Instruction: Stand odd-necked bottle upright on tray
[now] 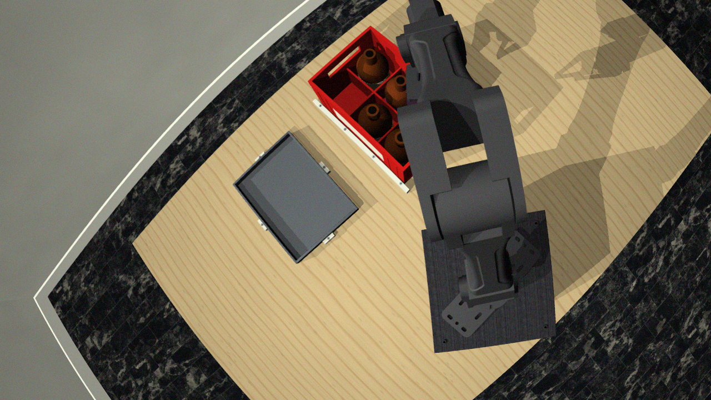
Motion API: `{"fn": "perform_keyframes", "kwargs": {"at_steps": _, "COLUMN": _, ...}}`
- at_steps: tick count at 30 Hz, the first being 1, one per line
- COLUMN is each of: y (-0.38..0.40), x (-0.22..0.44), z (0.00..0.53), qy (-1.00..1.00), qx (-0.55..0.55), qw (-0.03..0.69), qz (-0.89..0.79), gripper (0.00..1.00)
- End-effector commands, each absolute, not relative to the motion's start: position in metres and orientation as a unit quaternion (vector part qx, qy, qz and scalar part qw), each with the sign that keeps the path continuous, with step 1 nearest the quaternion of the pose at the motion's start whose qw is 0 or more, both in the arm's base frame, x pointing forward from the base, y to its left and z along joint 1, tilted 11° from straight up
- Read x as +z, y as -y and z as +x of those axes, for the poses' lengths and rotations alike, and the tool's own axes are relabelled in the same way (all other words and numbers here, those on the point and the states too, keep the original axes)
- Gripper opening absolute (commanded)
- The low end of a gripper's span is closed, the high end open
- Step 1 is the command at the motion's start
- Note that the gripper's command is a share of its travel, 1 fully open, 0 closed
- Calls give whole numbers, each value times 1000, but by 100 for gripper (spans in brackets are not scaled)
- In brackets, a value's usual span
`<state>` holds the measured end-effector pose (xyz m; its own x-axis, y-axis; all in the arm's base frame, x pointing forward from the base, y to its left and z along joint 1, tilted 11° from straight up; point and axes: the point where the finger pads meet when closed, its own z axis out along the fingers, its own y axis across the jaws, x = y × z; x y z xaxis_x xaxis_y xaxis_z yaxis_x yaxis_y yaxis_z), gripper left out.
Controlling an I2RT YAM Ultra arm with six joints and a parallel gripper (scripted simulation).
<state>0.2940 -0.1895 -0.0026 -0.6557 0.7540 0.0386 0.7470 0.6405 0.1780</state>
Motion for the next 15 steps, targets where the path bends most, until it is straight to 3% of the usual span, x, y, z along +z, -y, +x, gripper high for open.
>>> {"fn": "perform_keyframes", "kwargs": {"at_steps": 1, "y": 202, "x": 13, "z": 303, "qy": -903, "qx": 85, "qw": 54, "qz": 419, "gripper": 61}}
{"fn": "perform_keyframes", "kwargs": {"at_steps": 10, "y": 189, "x": -13, "z": 292, "qy": -902, "qx": 93, "qw": 20, "qz": 422, "gripper": 61}}
{"fn": "perform_keyframes", "kwargs": {"at_steps": 15, "y": 190, "x": -9, "z": 300, "qy": -904, "qx": 89, "qw": 35, "qz": 416, "gripper": 61}}
